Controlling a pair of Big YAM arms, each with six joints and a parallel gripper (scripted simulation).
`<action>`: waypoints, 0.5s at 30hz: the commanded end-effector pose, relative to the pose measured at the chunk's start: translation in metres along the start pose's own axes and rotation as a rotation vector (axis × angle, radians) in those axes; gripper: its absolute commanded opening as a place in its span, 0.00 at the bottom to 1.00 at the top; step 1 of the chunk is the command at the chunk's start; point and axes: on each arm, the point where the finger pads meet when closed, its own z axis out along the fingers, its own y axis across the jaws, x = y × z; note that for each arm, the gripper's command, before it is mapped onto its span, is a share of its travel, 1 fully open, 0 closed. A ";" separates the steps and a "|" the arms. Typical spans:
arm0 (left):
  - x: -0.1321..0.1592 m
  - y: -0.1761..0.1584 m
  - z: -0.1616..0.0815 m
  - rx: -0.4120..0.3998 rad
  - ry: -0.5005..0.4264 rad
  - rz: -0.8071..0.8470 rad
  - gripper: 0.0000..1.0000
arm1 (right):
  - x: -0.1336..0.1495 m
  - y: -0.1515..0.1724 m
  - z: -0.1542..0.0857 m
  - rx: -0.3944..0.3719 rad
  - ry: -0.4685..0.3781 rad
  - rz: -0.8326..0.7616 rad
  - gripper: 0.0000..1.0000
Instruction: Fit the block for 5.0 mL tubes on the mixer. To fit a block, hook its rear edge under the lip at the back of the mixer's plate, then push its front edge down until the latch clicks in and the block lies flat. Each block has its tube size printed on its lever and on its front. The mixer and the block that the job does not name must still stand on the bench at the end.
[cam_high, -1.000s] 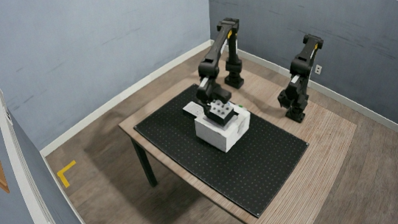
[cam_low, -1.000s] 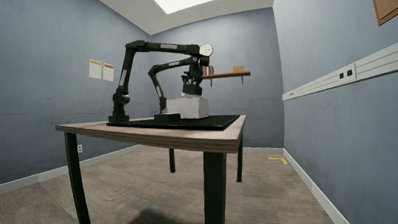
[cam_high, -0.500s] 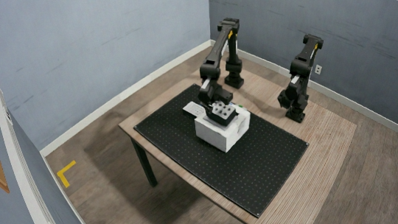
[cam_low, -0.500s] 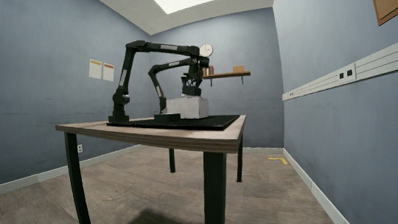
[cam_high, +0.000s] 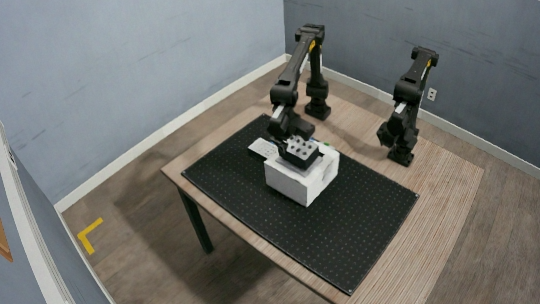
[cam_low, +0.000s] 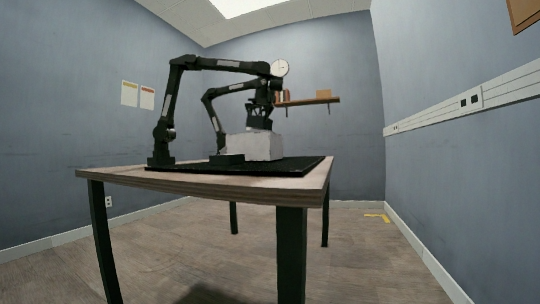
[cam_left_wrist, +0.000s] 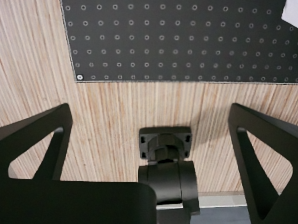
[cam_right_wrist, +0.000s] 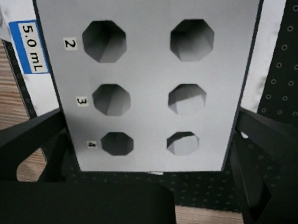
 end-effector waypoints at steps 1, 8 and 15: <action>-0.010 0.005 -0.025 -0.007 -0.077 -0.022 1.00 | -0.008 0.003 -0.063 0.113 -0.053 -0.031 0.00; -0.011 0.005 -0.028 -0.009 -0.086 -0.022 1.00 | -0.013 -0.002 -0.055 0.101 -0.049 -0.032 0.00; -0.012 0.005 -0.031 -0.010 -0.094 -0.022 1.00 | -0.008 -0.019 -0.044 0.108 -0.053 0.006 0.00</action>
